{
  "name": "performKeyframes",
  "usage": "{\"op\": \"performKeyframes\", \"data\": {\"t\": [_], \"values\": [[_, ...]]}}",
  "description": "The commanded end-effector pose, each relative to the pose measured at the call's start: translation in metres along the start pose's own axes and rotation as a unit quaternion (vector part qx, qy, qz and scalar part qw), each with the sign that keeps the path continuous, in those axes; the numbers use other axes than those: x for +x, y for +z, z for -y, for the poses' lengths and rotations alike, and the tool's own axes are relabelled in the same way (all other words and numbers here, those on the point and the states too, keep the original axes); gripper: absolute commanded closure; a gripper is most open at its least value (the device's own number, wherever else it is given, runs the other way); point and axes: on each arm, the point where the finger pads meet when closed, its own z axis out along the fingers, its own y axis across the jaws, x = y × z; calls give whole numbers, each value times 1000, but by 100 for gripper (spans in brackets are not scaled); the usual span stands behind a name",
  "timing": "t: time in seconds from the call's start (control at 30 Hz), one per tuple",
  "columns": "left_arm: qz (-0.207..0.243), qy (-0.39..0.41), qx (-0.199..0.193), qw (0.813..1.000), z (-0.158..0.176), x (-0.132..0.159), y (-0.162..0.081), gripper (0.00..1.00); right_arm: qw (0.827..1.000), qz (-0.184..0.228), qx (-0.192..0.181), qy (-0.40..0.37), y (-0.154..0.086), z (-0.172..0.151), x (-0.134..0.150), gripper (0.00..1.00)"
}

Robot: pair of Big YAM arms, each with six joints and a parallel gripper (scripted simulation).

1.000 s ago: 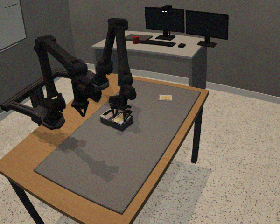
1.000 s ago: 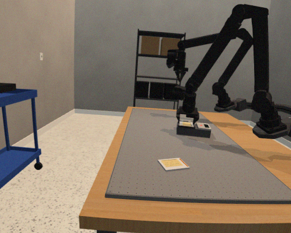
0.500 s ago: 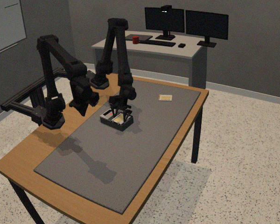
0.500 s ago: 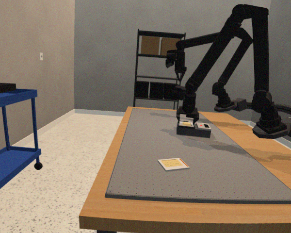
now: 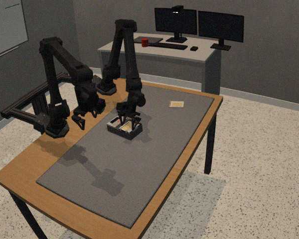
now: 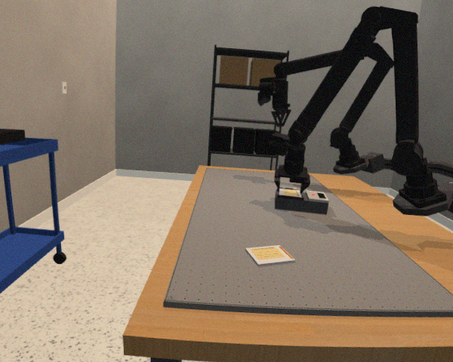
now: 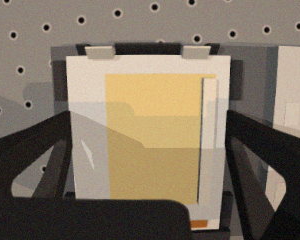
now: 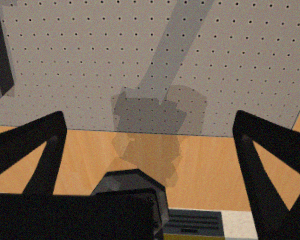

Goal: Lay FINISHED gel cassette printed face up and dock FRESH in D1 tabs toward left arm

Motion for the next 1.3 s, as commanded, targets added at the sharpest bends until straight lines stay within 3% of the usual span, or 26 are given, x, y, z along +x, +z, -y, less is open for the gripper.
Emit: {"op": "performKeyframes", "data": {"t": [0.0, 0.37, 0.4, 0.93, 0.97, 1.27], "values": [[1, 1, -3, 1000, -2, -1, -1, 100, 1000, 22, 9, 6, -24, 3, -18, 0], [1, 1, -3, 1000, -2, -1, -1, 100, 1000, 22, 9, 6, -24, 3, -18, 0], [1, 1, -2, 1000, -2, -2, -1, 8, 1000, 22, 9, 6, -24, 3, -18, 0], [1, 1, -2, 1000, -2, -2, -1, 8, 1000, 22, 9, 6, -24, 3, -18, 0], [1, 1, -2, 1000, -2, -2, -1, 2, 1000, 22, 9, 6, -24, 3, -18, 0], [1, 1, -2, 1000, -2, -2, -1, 2, 1000, 22, 9, 6, -24, 3, -18, 0]]}}
